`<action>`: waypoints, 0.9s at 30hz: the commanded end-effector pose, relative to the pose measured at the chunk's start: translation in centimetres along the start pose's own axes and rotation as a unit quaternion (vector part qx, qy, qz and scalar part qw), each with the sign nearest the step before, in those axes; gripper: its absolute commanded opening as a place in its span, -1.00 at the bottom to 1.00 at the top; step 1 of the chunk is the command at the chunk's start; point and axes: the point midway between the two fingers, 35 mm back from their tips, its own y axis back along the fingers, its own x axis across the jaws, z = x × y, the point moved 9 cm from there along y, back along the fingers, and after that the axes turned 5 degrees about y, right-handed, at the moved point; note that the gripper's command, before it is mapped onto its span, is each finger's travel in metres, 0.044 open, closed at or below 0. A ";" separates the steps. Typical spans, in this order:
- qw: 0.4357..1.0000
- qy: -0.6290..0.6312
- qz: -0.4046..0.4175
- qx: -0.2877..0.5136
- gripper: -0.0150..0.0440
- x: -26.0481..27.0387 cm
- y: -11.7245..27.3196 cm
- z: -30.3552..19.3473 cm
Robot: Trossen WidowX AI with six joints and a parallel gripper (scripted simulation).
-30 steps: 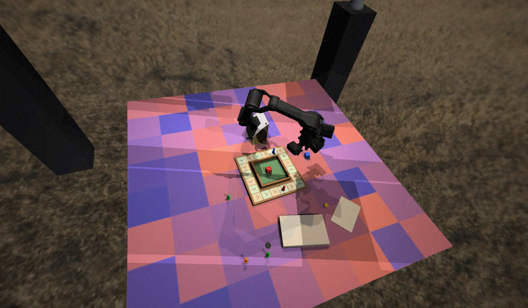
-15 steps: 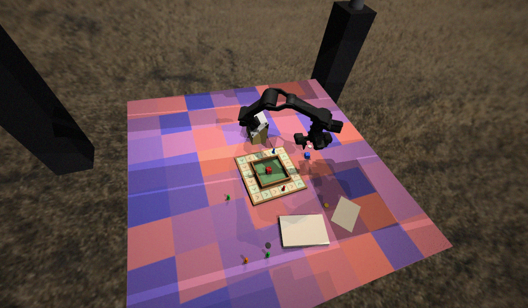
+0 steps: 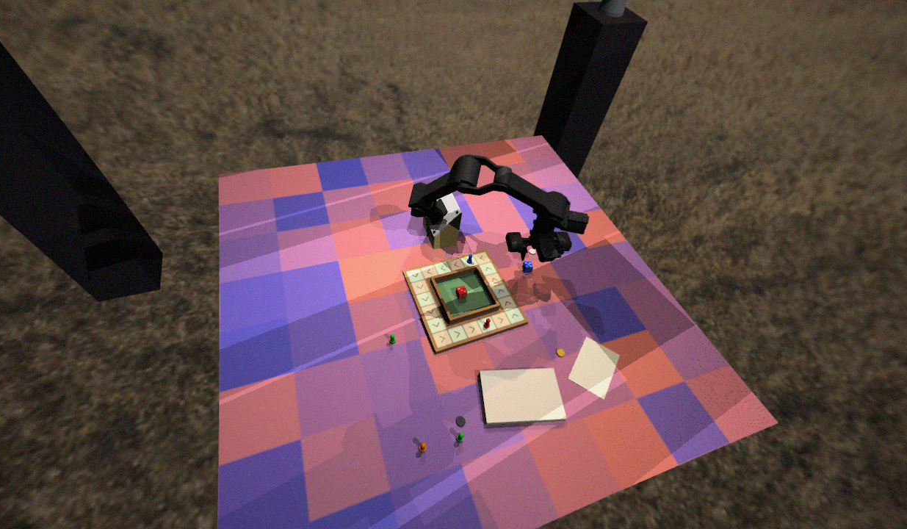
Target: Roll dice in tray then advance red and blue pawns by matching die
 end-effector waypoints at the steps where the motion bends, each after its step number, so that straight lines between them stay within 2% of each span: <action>1: 1.000 0.004 -0.007 0.001 0.44 -0.1 -1.2 -0.1; 25: 1.000 0.004 -0.008 0.001 0.44 -0.1 -4.4 -0.1; 27: 1.000 0.004 -0.008 0.001 0.26 -0.1 -4.4 -0.1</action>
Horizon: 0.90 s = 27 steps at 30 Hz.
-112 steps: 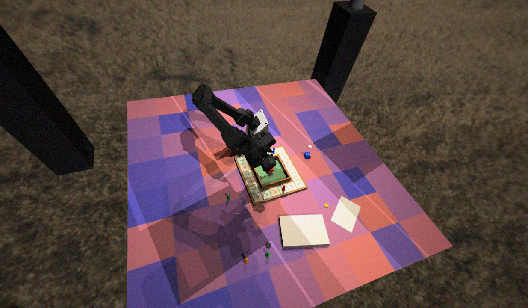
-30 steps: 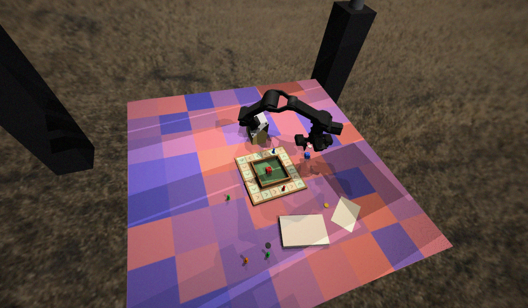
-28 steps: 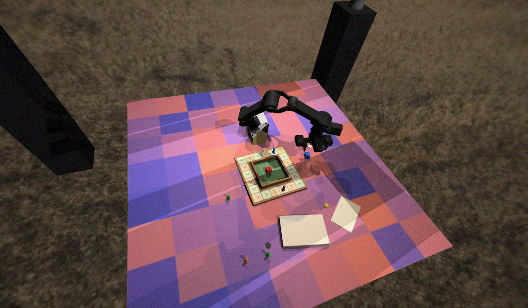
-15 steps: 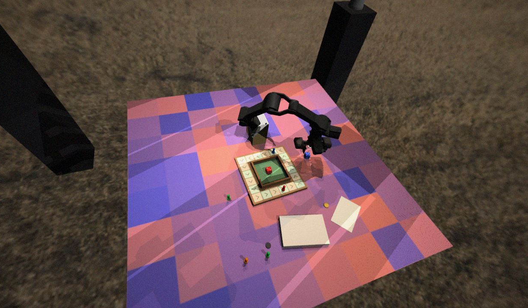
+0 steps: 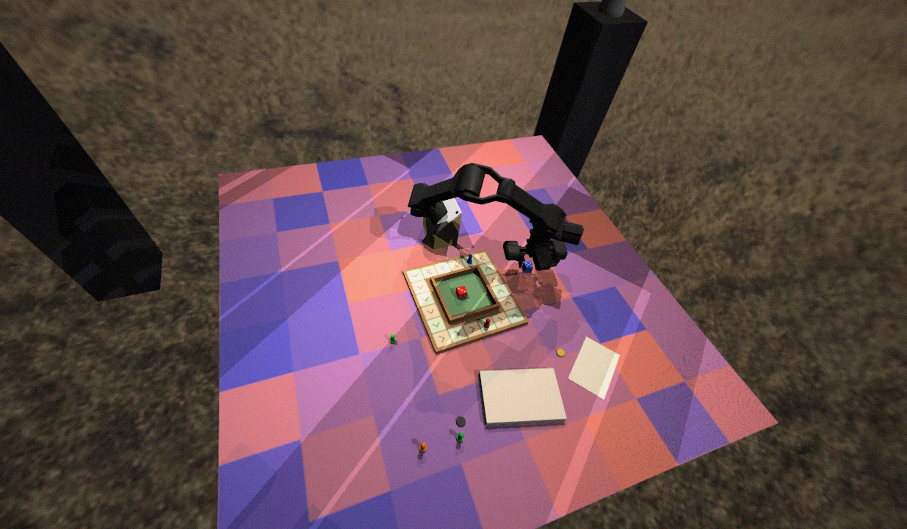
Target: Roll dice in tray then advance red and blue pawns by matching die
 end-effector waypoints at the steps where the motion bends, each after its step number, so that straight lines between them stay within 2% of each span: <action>1: 1.000 0.004 -0.005 0.000 0.17 -0.1 -0.5 -0.1; 4: 1.000 0.004 -0.005 0.000 -0.09 -0.1 -0.5 -0.1; 12: 1.000 0.004 -0.005 0.000 -0.27 -0.1 -0.5 -0.1; 15: 1.000 0.004 -0.005 0.000 -0.49 0.0 0.0 -0.1; 27: 1.000 0.005 -0.003 0.001 -0.49 -0.4 10.5 -0.1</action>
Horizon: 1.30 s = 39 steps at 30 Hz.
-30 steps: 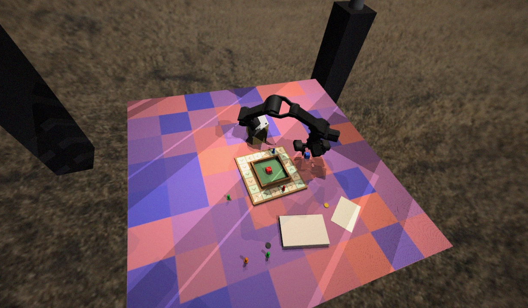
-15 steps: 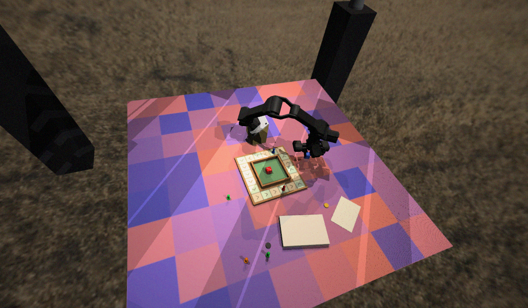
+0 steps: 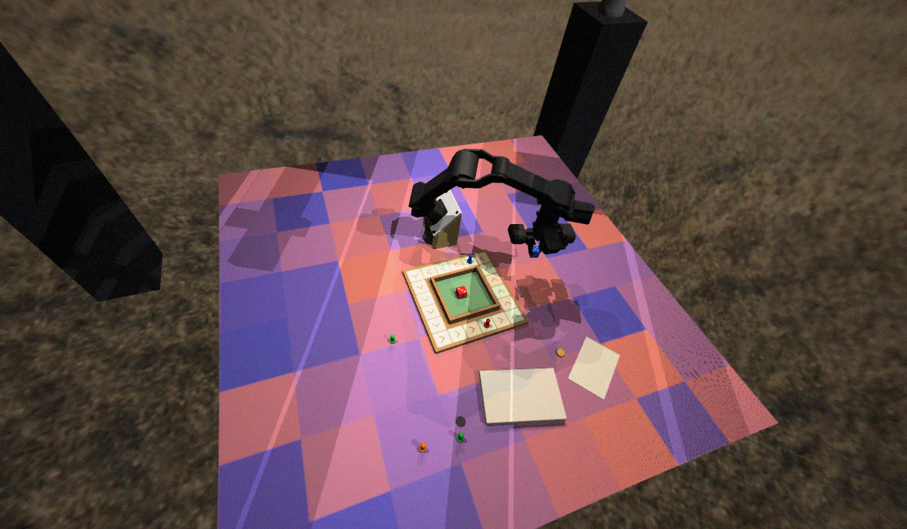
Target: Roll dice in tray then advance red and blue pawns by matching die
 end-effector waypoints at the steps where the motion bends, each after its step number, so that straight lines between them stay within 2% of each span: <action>1: 1.000 -0.003 0.000 0.004 -0.49 -0.5 3.7 -0.3; 8: 1.000 0.007 0.000 0.004 -0.49 -0.9 4.3 -0.3; 20: 0.984 0.178 0.004 0.003 -0.49 -4.4 4.0 1.6; 39: 0.899 0.437 0.004 0.001 -0.49 -10.3 3.0 3.6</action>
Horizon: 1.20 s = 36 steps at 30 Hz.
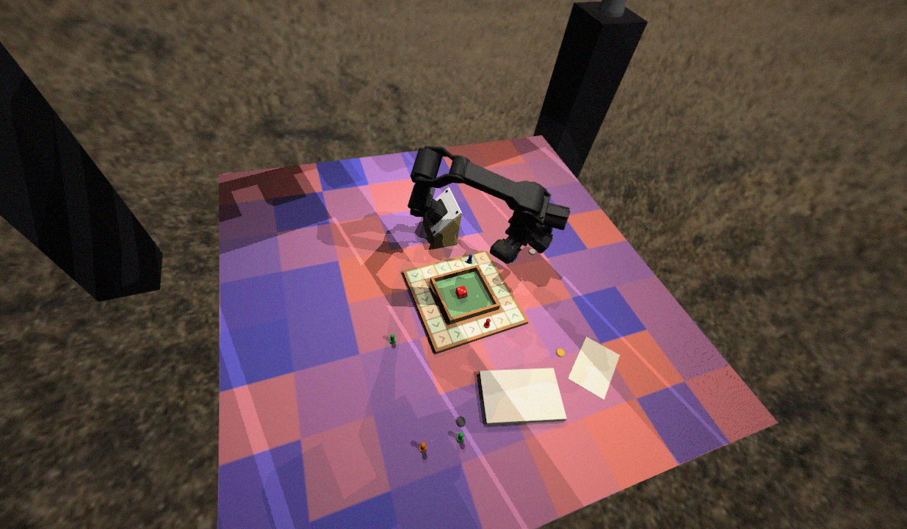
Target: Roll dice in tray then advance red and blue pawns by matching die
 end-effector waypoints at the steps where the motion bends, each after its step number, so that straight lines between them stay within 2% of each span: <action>1: 0.998 0.064 -0.003 0.001 -0.49 -1.3 -0.4 -0.8; 17: 0.957 0.290 -0.005 0.006 -0.49 -5.1 -1.7 -4.1; 36: 0.879 0.477 -0.007 0.013 -0.49 -11.7 -3.2 -1.9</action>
